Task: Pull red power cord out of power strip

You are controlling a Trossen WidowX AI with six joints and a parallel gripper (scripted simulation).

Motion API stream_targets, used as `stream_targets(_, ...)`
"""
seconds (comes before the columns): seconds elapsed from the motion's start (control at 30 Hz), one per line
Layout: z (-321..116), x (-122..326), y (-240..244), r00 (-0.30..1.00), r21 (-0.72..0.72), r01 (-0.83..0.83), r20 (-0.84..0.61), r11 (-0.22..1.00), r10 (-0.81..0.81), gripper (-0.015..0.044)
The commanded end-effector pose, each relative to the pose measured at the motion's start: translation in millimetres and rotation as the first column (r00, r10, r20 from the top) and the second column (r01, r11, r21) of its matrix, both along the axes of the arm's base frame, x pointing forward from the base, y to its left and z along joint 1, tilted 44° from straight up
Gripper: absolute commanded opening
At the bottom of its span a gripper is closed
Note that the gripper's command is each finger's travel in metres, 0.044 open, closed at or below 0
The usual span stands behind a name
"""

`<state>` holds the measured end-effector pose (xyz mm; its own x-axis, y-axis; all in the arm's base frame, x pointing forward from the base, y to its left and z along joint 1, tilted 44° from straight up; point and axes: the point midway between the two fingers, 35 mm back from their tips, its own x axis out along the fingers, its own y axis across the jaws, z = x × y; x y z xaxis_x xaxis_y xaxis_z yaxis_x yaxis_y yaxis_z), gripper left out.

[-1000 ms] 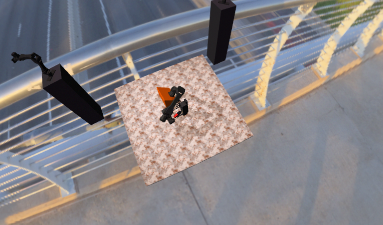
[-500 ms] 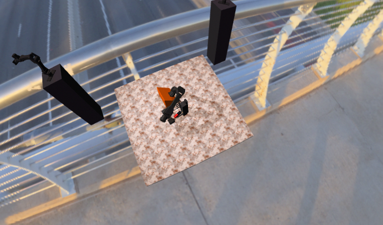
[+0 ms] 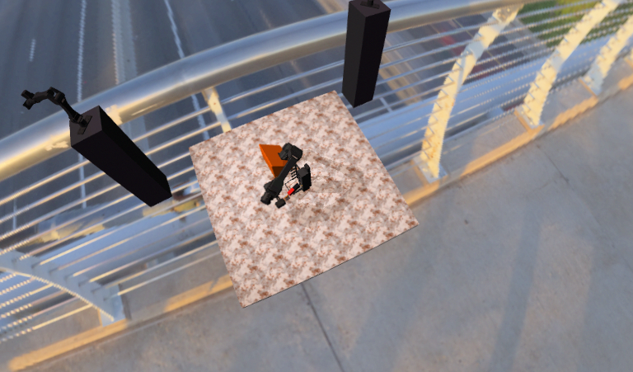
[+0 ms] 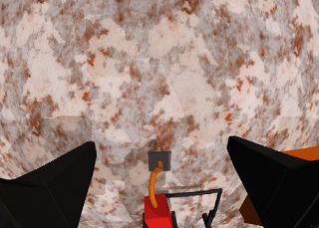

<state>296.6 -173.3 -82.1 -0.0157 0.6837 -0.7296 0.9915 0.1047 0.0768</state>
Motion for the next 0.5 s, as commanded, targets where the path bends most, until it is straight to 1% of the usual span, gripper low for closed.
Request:
stream_targets(0.0,-17.4,-1.4,-25.3,1.0,-0.002,-0.001,-0.004,1.0,0.001,0.044)
stream_targets(0.47,-18.3,-1.4,-26.6,1.0,-0.003,-0.001,-0.004,1.0,0.001,0.044)
